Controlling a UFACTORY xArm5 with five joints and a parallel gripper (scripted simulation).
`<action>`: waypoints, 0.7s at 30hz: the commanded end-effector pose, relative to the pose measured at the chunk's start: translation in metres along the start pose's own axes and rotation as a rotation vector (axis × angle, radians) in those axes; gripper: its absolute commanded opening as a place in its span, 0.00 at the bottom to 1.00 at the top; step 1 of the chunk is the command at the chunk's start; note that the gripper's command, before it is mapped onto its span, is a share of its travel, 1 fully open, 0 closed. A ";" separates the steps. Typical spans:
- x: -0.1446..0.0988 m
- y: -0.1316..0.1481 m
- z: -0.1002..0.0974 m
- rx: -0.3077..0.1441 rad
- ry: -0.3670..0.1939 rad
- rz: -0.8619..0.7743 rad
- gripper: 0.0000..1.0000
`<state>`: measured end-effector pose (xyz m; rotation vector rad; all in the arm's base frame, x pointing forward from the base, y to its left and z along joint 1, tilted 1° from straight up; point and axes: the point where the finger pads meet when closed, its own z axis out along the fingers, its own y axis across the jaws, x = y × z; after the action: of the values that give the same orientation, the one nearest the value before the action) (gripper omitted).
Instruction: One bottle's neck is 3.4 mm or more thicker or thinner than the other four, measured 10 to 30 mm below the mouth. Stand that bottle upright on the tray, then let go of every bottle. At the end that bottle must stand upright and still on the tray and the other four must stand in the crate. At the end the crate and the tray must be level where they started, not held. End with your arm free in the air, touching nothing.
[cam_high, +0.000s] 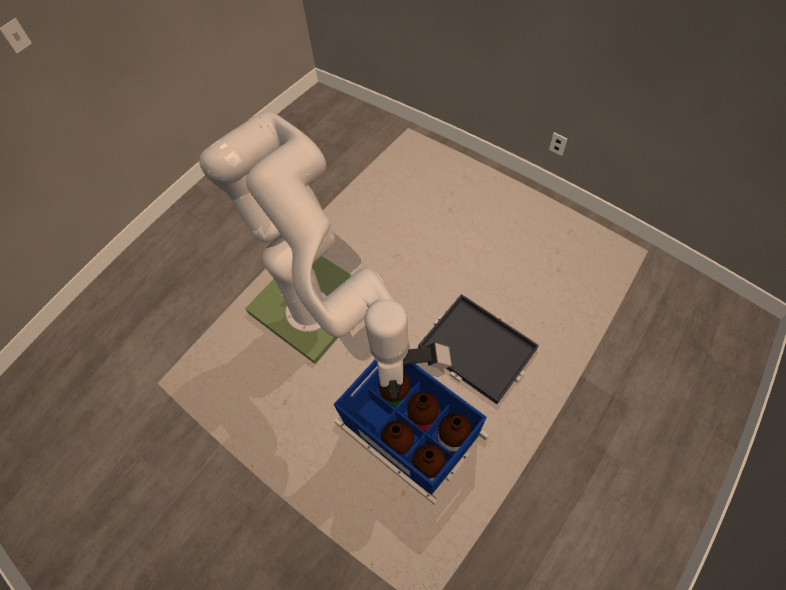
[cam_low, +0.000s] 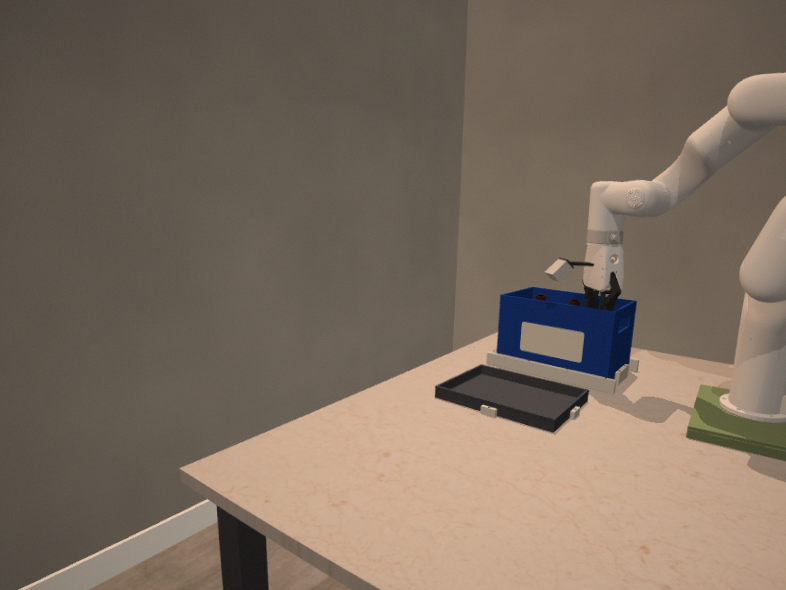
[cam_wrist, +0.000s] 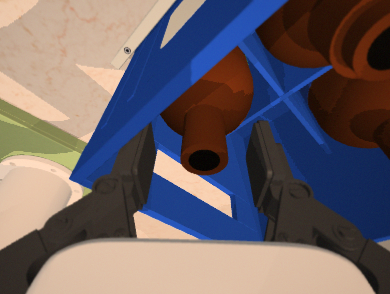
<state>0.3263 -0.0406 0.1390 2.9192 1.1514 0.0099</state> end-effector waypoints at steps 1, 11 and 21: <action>0.001 0.001 0.001 -0.002 0.002 0.000 0.65; 0.001 0.001 0.002 -0.002 0.002 0.000 0.65; 0.001 0.001 0.002 -0.002 0.002 0.000 0.00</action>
<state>0.3263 -0.0406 0.1364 2.9192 1.1514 0.0099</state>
